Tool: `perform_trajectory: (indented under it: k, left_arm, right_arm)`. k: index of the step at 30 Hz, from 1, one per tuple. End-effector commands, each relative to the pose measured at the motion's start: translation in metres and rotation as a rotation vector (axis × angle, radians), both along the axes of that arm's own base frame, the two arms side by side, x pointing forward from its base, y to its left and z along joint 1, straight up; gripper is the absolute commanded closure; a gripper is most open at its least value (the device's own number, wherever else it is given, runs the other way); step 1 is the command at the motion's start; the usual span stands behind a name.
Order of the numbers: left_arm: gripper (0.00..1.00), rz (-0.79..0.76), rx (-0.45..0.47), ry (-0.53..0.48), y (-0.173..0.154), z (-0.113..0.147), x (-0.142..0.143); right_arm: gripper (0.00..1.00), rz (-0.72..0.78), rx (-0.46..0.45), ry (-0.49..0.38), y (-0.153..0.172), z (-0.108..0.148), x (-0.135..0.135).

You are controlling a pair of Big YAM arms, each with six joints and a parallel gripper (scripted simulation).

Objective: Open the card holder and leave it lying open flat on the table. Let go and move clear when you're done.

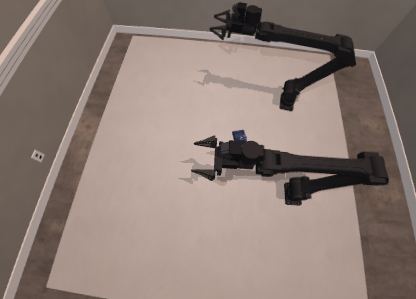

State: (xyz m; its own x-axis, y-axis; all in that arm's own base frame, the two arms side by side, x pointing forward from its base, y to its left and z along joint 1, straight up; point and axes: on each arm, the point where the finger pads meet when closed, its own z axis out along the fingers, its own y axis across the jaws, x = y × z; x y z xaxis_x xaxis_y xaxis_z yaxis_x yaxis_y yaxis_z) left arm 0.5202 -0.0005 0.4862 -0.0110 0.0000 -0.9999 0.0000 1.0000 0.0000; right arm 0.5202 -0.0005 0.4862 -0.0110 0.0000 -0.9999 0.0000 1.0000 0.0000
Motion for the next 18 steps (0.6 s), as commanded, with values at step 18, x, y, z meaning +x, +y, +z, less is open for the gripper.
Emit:
perform_trajectory:
  k: [18]
  left_arm:
    - [0.0, 0.0, 0.0, -0.033, 0.0, 0.02, 0.001]
  right_arm:
    - [0.0, 0.0, 0.0, -0.05, 0.0, 0.028, -0.002]
